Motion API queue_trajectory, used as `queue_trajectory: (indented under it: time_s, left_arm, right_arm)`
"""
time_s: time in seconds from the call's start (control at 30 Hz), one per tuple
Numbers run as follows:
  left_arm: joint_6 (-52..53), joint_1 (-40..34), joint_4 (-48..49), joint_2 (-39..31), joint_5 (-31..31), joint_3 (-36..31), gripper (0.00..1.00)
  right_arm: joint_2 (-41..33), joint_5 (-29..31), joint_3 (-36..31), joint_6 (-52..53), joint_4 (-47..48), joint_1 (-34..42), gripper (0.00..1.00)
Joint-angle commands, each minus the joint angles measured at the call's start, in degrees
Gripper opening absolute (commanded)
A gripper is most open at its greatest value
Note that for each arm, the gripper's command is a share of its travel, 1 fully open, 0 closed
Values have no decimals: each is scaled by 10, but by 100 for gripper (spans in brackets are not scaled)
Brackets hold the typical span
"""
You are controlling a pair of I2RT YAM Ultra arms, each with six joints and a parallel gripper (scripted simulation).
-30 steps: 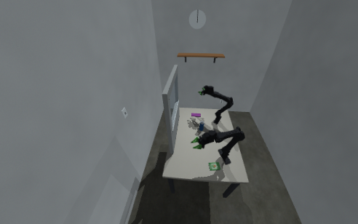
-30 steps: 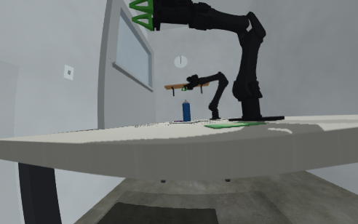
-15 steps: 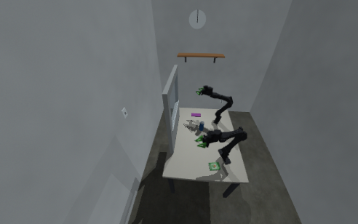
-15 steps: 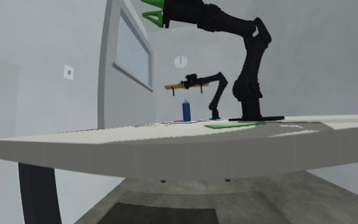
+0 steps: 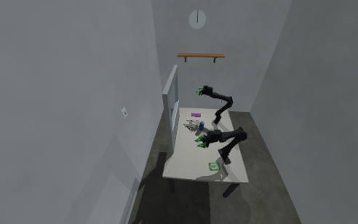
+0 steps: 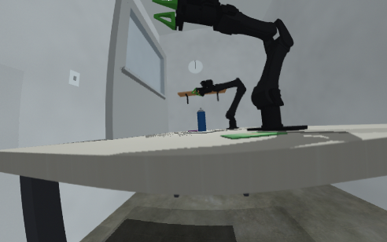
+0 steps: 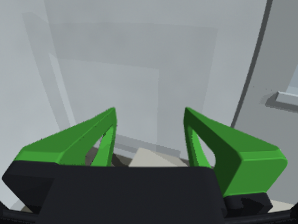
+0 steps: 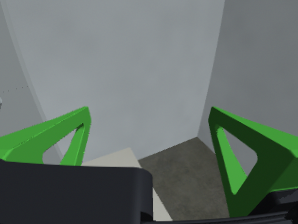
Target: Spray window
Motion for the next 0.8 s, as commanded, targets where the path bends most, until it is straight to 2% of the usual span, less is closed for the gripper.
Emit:
queue_trajectory:
  time_s: [0.0,0.07,0.13,0.17,0.5,0.57,0.77]
  left_arm:
    - [6,-5,6,3,-2,-11,56]
    - [6,-7,2,11,-3,4,56]
    - [6,-2,7,-11,-2,4,56]
    - [6,-2,6,-13,-1,3,74]
    - [6,-3,8,-6,-1,-11,74]
    - [6,-3,9,-7,-1,16,74]
    - [7,-12,19,16,14,16,74]
  right_arm:
    - [14,-3,12,1,-5,-3,100]
    - [1,-4,13,3,-6,-4,100]
    - [1,-4,13,3,-6,-4,100]
    - [2,-4,13,4,-6,-5,100]
    - [2,-5,14,5,-7,-7,100]
    - [2,-5,14,5,-7,-8,100]
    - [2,-5,14,5,-7,-10,100]
